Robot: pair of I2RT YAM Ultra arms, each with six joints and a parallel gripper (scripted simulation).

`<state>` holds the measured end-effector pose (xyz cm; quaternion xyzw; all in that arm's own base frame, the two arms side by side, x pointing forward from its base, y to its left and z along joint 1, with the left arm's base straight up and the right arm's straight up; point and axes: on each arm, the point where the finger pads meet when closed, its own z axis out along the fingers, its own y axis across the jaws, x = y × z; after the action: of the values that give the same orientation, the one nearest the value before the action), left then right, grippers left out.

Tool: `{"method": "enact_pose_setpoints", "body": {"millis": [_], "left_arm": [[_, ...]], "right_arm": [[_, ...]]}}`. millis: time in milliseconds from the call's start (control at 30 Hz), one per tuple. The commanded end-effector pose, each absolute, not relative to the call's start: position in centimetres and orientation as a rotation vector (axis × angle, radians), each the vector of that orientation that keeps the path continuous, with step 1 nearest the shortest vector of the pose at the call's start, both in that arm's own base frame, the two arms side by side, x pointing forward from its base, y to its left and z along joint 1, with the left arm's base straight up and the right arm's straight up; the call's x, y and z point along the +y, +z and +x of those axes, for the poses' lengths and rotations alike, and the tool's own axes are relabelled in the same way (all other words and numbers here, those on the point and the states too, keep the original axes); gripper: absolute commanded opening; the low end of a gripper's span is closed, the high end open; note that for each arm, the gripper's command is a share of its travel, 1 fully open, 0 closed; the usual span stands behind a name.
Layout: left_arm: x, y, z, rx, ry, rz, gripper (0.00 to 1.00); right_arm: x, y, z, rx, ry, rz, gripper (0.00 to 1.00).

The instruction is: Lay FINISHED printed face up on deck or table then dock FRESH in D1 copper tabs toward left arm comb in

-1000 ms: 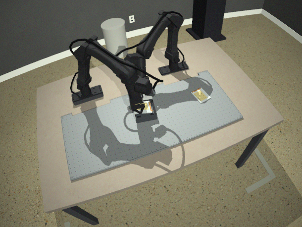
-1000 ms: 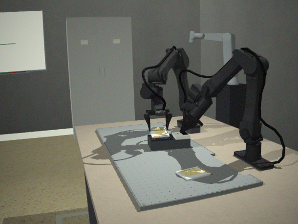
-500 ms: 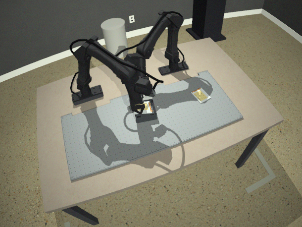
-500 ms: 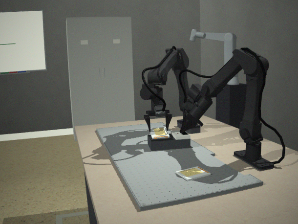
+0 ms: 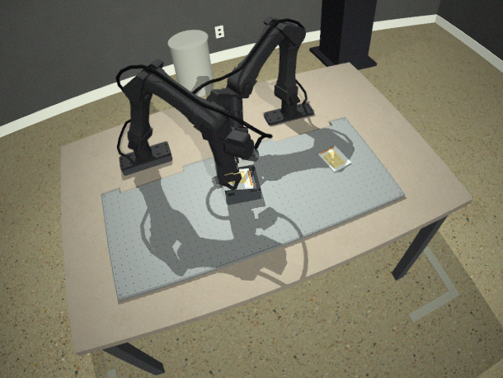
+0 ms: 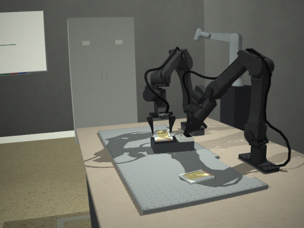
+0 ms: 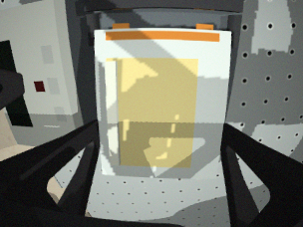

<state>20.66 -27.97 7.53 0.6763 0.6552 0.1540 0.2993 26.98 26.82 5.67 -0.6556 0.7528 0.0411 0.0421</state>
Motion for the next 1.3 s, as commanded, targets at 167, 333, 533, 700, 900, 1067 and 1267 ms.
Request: {"method": "enact_pose_setpoints", "body": {"millis": [167, 333, 533, 700, 900, 1067, 1267], "left_arm": [[-24.79, 2.41, 17.07, 1.829, 0.372, 2.040, 0.00], [-24.79, 2.41, 17.07, 1.829, 0.372, 2.040, 0.00], [-24.79, 2.41, 17.07, 1.829, 0.372, 2.040, 0.00], [-24.79, 2.41, 17.07, 1.829, 0.372, 2.040, 0.00], [-24.79, 2.41, 17.07, 1.829, 0.372, 2.040, 0.00], [-24.79, 2.41, 17.07, 1.829, 0.372, 2.040, 0.00], [-24.79, 2.41, 17.07, 1.829, 0.372, 2.040, 0.00]], "right_arm": [[27.83, 6.90, 27.41, 2.248, 0.153, -1.985, 0.00], [27.83, 6.90, 27.41, 2.248, 0.153, -1.985, 0.00], [27.83, 6.90, 27.41, 2.248, 0.153, -1.985, 0.00], [27.84, 6.63, 27.40, 2.238, 0.153, -1.978, 0.00], [27.85, 6.60, 27.40, 2.238, 0.153, -1.978, 0.00], [27.85, 6.60, 27.40, 2.238, 0.153, -1.978, 0.00], [27.77, 6.53, 27.31, 2.250, 0.153, -1.989, 0.00]]}}
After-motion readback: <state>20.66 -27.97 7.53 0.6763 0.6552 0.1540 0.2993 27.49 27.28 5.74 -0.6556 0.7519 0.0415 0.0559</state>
